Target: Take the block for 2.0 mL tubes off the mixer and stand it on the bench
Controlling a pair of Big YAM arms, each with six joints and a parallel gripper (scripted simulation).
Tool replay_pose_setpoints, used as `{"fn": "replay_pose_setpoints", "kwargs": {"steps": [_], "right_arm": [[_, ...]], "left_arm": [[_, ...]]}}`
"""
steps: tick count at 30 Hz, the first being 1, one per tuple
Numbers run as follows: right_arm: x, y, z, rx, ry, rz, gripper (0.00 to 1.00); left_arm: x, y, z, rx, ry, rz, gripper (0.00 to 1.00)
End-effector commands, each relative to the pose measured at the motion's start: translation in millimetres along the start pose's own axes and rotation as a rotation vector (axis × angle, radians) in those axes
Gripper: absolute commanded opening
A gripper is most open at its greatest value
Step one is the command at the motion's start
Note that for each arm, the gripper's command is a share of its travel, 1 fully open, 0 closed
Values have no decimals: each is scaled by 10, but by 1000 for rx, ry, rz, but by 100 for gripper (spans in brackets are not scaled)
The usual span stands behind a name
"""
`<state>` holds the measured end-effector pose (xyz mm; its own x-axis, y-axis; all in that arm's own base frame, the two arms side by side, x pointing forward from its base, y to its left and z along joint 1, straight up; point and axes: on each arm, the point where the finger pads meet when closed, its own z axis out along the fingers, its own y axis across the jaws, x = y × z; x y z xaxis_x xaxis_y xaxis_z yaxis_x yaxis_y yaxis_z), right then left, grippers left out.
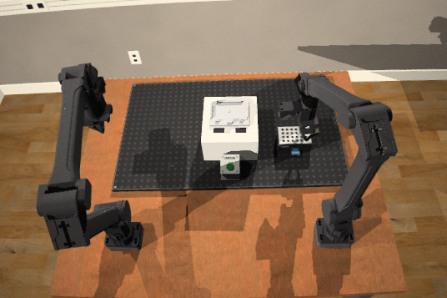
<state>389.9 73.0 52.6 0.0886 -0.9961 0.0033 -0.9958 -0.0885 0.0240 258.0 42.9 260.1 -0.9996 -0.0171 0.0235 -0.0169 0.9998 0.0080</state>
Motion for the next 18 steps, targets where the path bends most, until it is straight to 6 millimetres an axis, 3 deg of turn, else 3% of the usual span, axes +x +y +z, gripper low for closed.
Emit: {"fn": "replay_pose_setpoints", "kwargs": {"steps": [1,18], "right_arm": [[-23,-204,-122,47,-1,-16,100],[-5,0,66,-12,5,-17,100]], "left_arm": [[-113,30,-243,-12,-53,6,0],[6,11,-24,-3,3,7,0]]}}
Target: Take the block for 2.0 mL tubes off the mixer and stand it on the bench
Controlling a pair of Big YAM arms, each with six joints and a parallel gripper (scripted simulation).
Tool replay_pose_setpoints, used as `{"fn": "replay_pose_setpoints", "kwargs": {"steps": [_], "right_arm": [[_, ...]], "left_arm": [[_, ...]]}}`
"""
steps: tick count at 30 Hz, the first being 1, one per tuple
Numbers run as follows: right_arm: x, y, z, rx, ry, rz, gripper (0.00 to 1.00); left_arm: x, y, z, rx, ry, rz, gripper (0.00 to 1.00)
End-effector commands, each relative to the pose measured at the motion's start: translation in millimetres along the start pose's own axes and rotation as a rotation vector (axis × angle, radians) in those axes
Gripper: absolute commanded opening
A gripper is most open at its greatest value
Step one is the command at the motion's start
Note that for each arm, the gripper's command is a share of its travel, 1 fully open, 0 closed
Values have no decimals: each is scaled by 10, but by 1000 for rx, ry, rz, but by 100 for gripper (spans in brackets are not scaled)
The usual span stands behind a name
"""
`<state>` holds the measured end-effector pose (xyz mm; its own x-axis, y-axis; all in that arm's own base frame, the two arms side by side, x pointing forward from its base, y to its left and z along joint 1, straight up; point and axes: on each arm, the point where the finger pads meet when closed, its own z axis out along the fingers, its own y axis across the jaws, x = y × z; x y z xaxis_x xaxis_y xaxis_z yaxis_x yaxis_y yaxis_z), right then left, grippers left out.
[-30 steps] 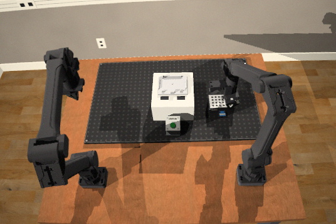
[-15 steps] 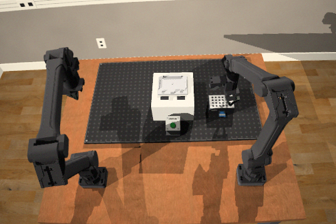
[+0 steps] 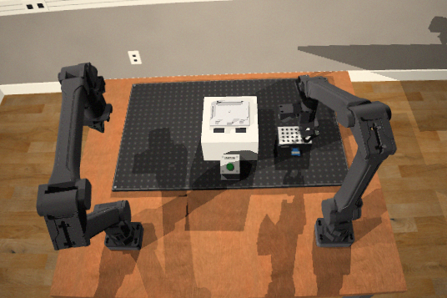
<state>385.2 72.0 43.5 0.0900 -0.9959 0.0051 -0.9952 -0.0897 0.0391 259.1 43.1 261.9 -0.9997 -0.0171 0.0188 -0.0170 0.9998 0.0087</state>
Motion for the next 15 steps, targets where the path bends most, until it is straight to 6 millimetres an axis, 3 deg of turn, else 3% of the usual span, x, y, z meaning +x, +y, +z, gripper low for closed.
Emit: {"fn": "replay_pose_setpoints", "kwargs": {"steps": [1,4,12,15], "right_arm": [[-11,-55,-42,4,3,-16,100],[-13,-77,-74,13,3,-16,100],[-34,-225,-488,76,-4,-15,100],[-38,-248,-537,75,-4,-15,100]], "left_arm": [[25,8,9,-2,11,7,0],[27,7,13,-2,12,7,0],[-17,15,-66,-5,-9,6,0],[-42,19,-113,-7,-21,6,0]]}}
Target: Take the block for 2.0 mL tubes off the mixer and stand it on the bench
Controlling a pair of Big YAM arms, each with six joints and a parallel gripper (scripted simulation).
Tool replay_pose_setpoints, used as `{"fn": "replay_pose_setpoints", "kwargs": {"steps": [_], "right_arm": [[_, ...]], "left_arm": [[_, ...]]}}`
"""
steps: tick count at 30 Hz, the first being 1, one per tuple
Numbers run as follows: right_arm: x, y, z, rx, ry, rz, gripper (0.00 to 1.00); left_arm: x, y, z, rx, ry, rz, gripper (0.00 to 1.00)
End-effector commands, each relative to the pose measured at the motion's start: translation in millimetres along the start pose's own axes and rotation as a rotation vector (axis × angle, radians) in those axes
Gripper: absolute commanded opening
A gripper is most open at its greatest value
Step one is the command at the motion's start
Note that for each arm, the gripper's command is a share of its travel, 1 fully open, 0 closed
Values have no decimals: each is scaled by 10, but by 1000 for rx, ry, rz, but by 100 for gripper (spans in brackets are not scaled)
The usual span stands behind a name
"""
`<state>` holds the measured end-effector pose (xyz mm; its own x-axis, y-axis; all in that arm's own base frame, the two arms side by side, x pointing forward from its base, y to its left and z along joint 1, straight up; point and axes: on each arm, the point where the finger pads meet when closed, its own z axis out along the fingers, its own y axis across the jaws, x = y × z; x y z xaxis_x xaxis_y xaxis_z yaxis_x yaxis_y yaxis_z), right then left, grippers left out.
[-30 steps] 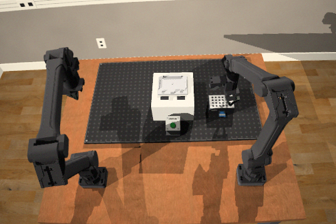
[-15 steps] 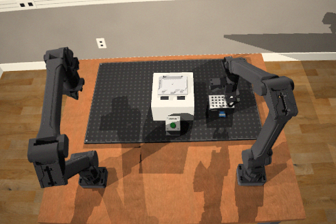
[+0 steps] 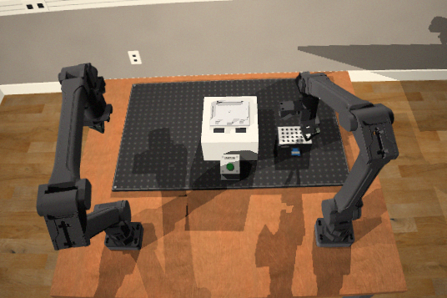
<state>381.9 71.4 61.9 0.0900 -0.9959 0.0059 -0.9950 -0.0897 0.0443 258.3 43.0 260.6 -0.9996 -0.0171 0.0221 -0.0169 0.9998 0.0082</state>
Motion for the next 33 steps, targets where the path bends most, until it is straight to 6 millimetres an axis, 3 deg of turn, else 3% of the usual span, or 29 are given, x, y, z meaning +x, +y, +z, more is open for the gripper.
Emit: {"fn": "replay_pose_setpoints", "kwargs": {"steps": [1,11,17,22,33], "right_arm": [[-43,-286,-350,75,-4,-15,100],[-33,-169,-371,63,-3,-15,100],[-43,-102,-262,42,-1,-10,100],[-59,-49,-318,33,0,0,100],[-112,-187,-575,65,-5,-1,100]], "left_arm": [[-57,22,-141,-8,-29,6,0],[-79,26,-185,-9,-40,5,0],[-91,28,-209,-10,-47,5,0],[-97,29,-222,-10,-50,5,0],[-100,30,-230,-11,-53,4,0]]}}
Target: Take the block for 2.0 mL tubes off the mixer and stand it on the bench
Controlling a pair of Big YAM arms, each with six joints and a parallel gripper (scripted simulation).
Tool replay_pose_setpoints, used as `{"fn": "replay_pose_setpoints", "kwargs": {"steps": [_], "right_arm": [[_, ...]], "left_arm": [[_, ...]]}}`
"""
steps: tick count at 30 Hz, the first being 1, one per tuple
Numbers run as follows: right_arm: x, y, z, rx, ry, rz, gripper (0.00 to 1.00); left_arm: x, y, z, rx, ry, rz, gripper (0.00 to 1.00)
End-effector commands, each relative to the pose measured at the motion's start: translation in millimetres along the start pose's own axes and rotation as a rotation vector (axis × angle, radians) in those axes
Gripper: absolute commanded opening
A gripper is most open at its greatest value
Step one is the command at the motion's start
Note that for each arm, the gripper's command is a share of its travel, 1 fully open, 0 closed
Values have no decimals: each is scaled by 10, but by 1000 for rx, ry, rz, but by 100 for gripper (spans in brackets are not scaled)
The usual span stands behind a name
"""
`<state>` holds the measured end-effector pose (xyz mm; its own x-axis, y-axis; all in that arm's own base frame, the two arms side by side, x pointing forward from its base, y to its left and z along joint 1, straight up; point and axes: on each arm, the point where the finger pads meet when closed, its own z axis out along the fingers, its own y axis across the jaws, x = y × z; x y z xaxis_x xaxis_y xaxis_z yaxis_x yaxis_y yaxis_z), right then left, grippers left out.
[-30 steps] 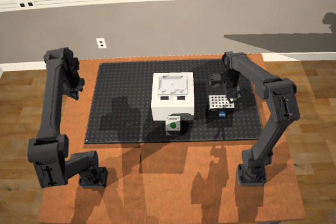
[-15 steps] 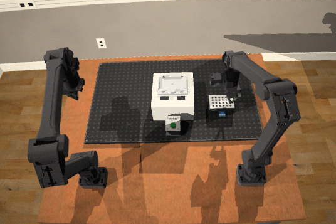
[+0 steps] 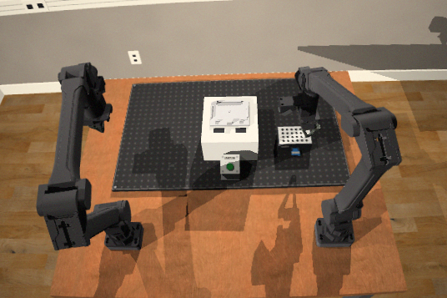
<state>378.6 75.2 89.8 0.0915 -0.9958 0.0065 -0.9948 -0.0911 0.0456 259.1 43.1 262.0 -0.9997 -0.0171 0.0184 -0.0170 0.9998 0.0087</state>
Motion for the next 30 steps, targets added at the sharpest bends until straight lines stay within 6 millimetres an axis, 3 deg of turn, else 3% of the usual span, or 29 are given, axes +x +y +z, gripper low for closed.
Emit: {"fn": "replay_pose_setpoints", "kwargs": {"steps": [1,15,19,23,30], "right_arm": [[-73,-232,-301,65,-5,1,100],[-34,-240,-580,86,-7,-9,100],[-32,-220,-578,68,-6,-13,100],[-27,-181,-601,64,-5,-13,100],[-31,-220,-808,87,-8,-12,100]], "left_arm": [[-85,27,-200,-9,-45,4,0],[15,11,-16,-2,1,4,0],[30,8,10,-1,8,4,0],[31,8,11,-1,8,4,0],[-33,19,-104,-6,-22,4,0]]}}
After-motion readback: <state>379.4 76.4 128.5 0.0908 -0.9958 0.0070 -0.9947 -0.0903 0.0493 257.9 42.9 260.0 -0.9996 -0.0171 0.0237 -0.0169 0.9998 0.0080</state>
